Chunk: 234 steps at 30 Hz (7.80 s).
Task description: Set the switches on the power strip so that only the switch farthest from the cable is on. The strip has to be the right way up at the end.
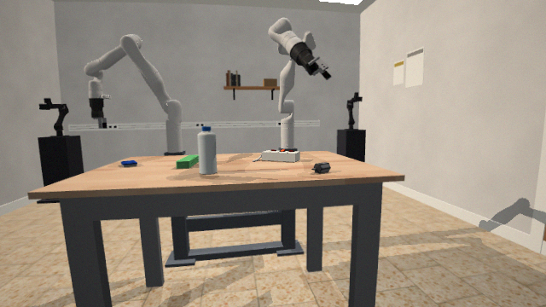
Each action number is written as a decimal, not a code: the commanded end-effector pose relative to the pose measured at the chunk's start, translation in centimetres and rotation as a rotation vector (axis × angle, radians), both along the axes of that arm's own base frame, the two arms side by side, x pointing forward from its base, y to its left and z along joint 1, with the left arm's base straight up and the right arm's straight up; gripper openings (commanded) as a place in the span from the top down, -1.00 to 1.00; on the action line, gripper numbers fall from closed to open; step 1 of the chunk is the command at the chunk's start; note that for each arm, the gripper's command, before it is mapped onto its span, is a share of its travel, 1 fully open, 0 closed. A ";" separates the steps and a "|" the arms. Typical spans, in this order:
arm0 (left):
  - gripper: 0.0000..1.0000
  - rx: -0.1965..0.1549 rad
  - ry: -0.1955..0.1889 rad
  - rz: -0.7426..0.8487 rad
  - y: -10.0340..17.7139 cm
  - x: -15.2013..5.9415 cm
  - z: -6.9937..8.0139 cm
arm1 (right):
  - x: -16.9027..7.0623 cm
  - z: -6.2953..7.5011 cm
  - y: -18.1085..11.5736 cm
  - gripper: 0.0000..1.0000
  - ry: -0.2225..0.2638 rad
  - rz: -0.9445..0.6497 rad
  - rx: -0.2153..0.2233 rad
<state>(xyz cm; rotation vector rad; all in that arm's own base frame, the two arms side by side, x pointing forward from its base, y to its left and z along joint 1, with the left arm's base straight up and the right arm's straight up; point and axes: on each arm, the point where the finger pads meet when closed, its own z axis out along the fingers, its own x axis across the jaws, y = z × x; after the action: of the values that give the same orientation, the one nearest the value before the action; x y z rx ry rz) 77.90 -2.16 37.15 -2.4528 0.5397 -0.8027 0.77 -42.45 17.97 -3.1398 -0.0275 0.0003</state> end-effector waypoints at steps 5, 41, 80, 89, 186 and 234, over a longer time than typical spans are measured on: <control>-1.00 0.000 -0.003 0.000 0.0 0.0 0.2 | -1.1 0.1 -0.1 -1.00 0.000 -0.026 -0.002; -1.00 0.010 0.161 -0.089 -1.4 -4.0 -1.1 | -1.9 0.1 0.0 -1.00 0.000 -0.044 -0.002; -1.00 0.002 0.835 -0.941 -13.1 -28.3 -0.5 | -1.9 0.1 0.0 -1.00 0.000 -0.044 -0.002; -1.00 0.002 0.835 -0.941 -13.1 -28.3 -0.5 | -1.9 0.1 0.0 -1.00 0.000 -0.044 -0.002; -1.00 0.068 0.831 -1.077 -13.5 -25.5 -18.9 | -1.9 0.1 0.0 -1.00 0.000 -0.044 -0.002; -1.00 0.340 0.861 -1.651 -12.9 -24.7 -21.3 | -1.9 0.1 0.0 -1.00 0.000 -0.044 -0.002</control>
<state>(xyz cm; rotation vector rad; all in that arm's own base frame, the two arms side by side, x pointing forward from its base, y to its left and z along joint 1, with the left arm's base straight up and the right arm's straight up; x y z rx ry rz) 53.10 -15.13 16.04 -1.5543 2.7365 0.0381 -1.13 -42.45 17.97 -3.1398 0.0422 0.0005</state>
